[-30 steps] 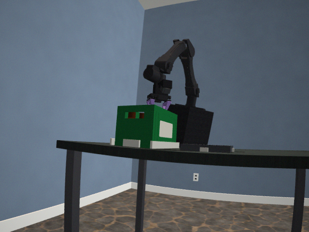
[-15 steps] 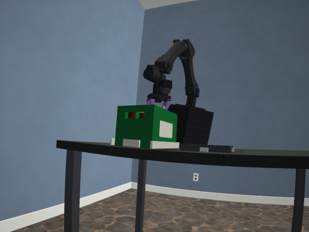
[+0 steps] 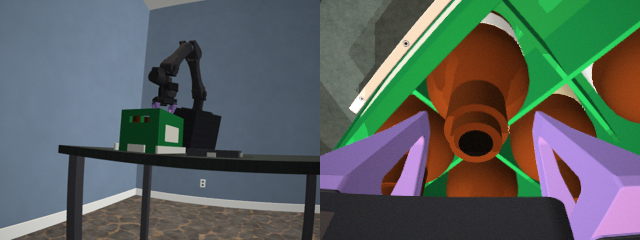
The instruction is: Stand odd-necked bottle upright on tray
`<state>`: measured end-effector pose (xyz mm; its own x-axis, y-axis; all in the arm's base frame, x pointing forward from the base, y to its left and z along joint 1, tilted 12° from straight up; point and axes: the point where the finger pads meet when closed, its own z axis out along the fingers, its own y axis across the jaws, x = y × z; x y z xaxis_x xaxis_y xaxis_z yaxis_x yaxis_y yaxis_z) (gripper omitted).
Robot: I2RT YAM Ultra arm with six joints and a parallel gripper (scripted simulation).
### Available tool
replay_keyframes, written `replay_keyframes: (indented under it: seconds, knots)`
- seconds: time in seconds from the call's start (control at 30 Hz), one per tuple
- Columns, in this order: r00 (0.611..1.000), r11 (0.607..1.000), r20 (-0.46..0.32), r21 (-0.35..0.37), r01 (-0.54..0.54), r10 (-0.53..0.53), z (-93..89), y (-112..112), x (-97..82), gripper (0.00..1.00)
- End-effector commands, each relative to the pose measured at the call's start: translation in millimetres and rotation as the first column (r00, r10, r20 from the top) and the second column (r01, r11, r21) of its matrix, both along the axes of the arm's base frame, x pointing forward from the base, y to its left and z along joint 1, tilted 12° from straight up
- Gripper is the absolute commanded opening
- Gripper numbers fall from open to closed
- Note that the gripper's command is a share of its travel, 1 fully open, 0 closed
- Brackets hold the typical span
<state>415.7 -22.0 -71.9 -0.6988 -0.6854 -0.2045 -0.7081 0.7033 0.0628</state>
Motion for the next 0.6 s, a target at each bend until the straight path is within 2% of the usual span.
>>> replay_keyframes:
  seconds: [0.0, 0.33, 0.37, 0.57]
  knots:
    - [1.0, 1.0, 0.0, 0.001, 0.005, -0.005, -3.6, 1.5, -2.8, 0.61]
    - [1.0, 1.0, 0.0, 0.001, 0.005, -0.005, -3.6, 1.5, -2.8, 0.61]
    - [1.0, 1.0, 0.0, 0.001, 0.005, -0.005, -3.6, 1.5, -2.8, 0.0]
    - [1.0, 1.0, 0.006, 0.003, 0.004, -0.004, -1.9, 1.3, -0.8, 0.0]
